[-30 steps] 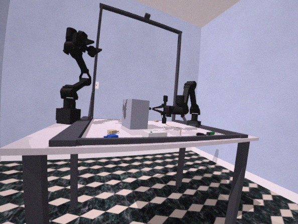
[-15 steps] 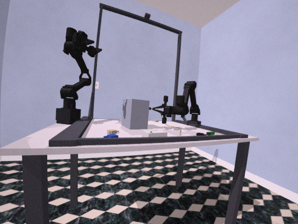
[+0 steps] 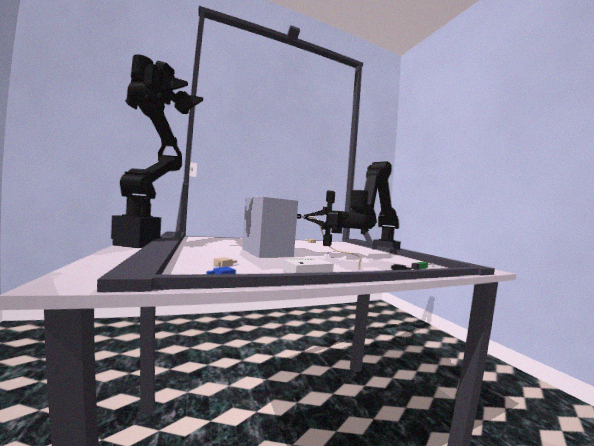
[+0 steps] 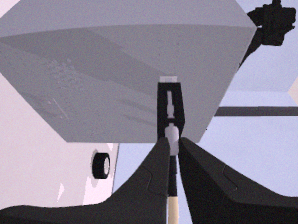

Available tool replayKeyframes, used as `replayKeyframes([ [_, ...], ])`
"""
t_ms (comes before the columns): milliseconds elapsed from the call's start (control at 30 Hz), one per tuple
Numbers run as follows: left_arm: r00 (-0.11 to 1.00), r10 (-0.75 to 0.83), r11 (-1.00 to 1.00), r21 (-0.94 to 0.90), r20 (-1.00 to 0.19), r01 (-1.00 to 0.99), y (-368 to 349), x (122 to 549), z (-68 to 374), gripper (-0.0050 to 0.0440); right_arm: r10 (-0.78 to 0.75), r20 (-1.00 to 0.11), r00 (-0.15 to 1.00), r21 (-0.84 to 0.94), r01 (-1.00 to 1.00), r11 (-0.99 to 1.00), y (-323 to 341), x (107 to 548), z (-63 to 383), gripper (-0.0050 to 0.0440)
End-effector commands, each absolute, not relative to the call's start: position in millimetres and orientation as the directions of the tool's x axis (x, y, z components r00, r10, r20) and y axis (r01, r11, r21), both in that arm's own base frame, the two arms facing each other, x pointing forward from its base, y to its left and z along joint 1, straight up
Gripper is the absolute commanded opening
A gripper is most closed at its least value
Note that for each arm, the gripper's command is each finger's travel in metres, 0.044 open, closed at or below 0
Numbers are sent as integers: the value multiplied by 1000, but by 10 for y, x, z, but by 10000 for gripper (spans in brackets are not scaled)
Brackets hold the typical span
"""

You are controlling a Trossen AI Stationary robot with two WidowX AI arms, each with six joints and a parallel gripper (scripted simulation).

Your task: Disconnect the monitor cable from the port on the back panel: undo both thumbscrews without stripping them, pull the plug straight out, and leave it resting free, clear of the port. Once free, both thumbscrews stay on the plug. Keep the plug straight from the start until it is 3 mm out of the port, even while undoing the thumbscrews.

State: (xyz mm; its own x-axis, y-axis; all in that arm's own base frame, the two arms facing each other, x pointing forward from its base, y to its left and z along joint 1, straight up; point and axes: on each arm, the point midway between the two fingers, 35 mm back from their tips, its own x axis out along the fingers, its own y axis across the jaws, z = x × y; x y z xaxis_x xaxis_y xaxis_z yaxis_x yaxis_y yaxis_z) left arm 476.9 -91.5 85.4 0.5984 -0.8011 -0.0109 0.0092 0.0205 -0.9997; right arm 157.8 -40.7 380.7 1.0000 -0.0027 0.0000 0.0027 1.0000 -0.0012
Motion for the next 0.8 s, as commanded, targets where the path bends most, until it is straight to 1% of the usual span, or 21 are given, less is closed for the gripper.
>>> replayKeyframes([
  [0, 599, -800, 18, -999, 4, 31, -912, 4794, 960, 72, 0, 1, 1000, -5, 0, 1000, -394, 1576, 3833, 440],
  [33, 599, -800, 18, -999, 4, 31, -912, 4794, 960, 96, 0, 1, 1000, -5, 0, 1000, -394, 1576, 3833, 440],
  [100, 599, -800, 18, -999, 4, 31, -912, 4794, 960, 96, 0, 1, 1000, -5, 0, 1000, -394, 1576, 3833, 440],
  [567, 599, -800, 18, -999, 4, 31, -912, 4794, 960, 432, 0, 1, 1000, -5, 0, 1000, -394, 1576, 3833, 440],
  [600, 599, -800, 18, -999, 4, 31, -912, 4794, 960, 440, 0, 1, 1000, -5, 0, 1000, -394, 1576, 3833, 440],
  [767, 599, -800, 18, -999, 4, 31, -912, 4794, 960, 440, 0, 1, 1000, -5, 0, 1000, -394, 1576, 3833, 440],
])
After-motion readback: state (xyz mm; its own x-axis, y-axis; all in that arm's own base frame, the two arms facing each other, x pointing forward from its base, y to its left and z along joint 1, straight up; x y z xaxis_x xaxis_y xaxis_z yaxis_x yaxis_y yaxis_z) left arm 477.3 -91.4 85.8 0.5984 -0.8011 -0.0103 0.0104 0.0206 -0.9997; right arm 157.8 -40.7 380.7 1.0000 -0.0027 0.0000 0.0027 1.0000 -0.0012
